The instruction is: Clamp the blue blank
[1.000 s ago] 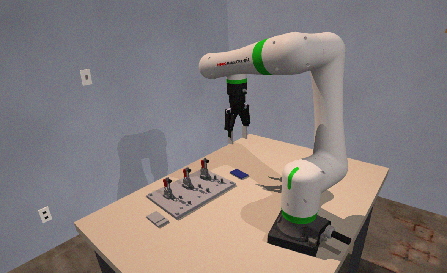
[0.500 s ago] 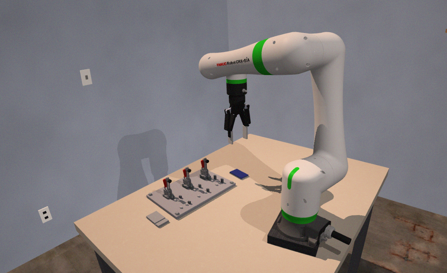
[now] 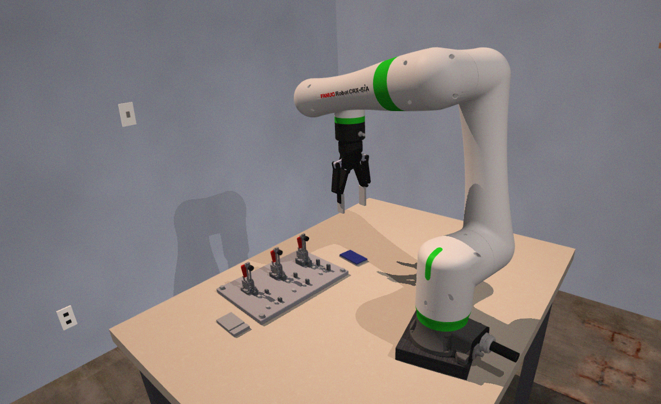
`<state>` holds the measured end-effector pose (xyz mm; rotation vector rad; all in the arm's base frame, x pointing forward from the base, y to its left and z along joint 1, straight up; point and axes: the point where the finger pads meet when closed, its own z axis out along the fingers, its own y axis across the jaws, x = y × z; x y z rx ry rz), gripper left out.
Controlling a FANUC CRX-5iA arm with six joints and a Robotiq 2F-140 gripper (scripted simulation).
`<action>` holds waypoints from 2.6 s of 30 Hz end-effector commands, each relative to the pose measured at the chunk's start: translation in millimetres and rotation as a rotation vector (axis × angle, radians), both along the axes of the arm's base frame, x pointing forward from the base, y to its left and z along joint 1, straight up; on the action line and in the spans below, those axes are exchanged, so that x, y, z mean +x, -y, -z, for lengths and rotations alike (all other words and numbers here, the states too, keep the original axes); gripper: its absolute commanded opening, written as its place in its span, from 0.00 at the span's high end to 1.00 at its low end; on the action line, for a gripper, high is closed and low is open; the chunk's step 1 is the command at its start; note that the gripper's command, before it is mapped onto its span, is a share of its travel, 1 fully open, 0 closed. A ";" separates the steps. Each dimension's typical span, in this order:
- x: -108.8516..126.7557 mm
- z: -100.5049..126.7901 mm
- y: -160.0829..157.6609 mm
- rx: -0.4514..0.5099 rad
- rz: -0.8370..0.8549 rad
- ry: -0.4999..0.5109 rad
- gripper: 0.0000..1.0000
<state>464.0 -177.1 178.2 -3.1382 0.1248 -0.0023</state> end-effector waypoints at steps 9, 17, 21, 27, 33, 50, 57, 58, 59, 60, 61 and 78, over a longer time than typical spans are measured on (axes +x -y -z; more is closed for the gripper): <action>0.1 0.0 0.0 0.000 0.000 0.000 0.42; 0.1 5.0 0.0 0.000 0.000 0.000 0.42; 0.2 13.7 0.0 0.000 0.000 0.000 0.42; 0.2 31.1 0.0 0.000 0.000 0.000 0.42; 0.2 54.2 0.0 0.000 0.000 0.000 0.42; 0.4 125.9 0.0 0.000 0.000 0.000 0.42; 0.4 144.2 0.0 0.000 0.000 0.000 0.42; 0.4 145.7 0.0 0.000 0.000 0.000 0.42; 0.4 146.9 0.0 0.000 0.000 0.000 0.42; 0.4 147.8 0.0 0.000 0.000 0.000 0.42; 0.4 147.8 0.0 0.000 0.000 0.000 0.42; 0.4 149.5 -0.1 0.000 0.000 0.000 0.42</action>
